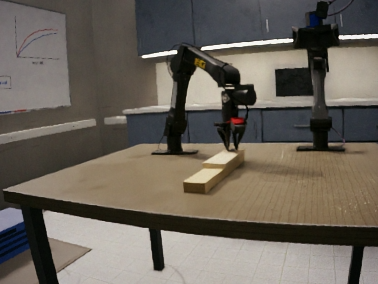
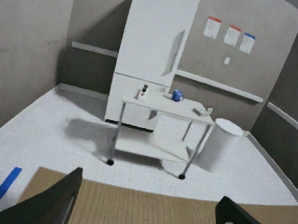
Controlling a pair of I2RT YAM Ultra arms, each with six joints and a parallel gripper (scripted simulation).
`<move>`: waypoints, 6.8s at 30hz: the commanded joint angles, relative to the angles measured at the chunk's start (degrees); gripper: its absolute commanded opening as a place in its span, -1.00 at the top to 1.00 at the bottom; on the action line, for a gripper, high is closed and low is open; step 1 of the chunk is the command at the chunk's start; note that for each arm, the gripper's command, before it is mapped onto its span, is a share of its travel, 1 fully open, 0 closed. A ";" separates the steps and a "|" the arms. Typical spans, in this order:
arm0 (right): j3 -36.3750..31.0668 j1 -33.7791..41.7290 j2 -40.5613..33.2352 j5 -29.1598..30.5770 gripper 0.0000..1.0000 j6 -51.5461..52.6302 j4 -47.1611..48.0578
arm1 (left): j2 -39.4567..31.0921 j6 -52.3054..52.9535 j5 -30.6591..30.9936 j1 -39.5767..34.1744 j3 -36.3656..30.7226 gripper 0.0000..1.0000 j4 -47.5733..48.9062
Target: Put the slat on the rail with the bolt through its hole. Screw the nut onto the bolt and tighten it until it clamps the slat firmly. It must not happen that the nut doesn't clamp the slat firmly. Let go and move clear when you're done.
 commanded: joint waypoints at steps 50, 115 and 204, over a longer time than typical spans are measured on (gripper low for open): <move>1.88 0.21 -1.23 -0.59 0.32 -93.42 -0.88 | -0.12 0.00 0.01 -0.01 0.31 -1.00 0.27; 0.41 0.01 -0.38 0.04 0.55 -92.89 1.20 | -0.12 0.00 0.01 -0.01 0.31 -1.00 0.27; 1.27 -0.23 0.39 -0.43 0.78 14.65 0.23 | -0.12 0.00 0.01 -0.01 0.31 -1.00 0.27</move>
